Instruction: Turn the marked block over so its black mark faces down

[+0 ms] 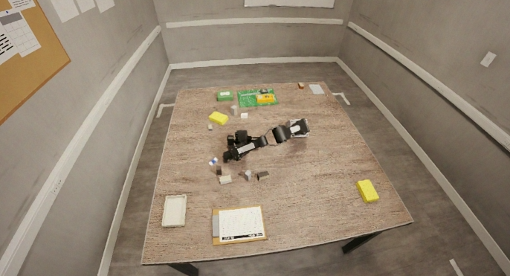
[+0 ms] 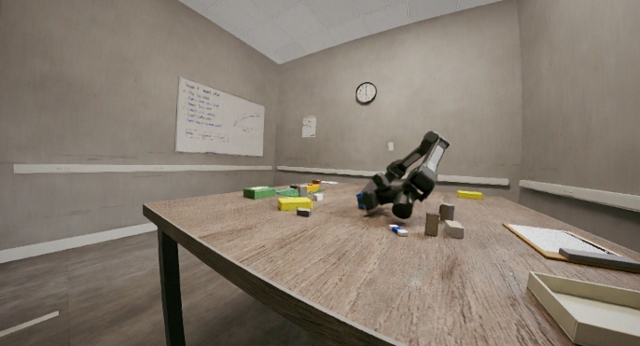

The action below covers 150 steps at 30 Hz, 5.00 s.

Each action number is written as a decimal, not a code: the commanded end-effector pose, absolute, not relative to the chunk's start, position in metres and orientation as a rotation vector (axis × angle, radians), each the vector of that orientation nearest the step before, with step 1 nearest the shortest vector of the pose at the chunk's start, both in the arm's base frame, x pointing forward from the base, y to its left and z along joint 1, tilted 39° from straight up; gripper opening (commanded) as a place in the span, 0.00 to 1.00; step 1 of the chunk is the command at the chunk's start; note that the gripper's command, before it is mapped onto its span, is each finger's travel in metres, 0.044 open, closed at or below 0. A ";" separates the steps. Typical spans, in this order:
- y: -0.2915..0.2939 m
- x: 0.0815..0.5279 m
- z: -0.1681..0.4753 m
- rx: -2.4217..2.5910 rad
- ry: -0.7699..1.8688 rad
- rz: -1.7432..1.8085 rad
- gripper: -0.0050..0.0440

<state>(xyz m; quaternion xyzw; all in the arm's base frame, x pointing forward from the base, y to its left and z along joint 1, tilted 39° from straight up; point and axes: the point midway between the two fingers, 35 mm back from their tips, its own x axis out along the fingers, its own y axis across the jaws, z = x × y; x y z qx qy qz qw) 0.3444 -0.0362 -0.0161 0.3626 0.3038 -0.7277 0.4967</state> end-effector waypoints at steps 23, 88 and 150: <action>-0.035 0.349 -0.013 0.898 0.725 -1.752 0.00; -0.035 0.349 -0.013 0.898 0.726 -1.752 1.00; -0.116 0.322 0.015 0.898 0.714 -1.749 1.00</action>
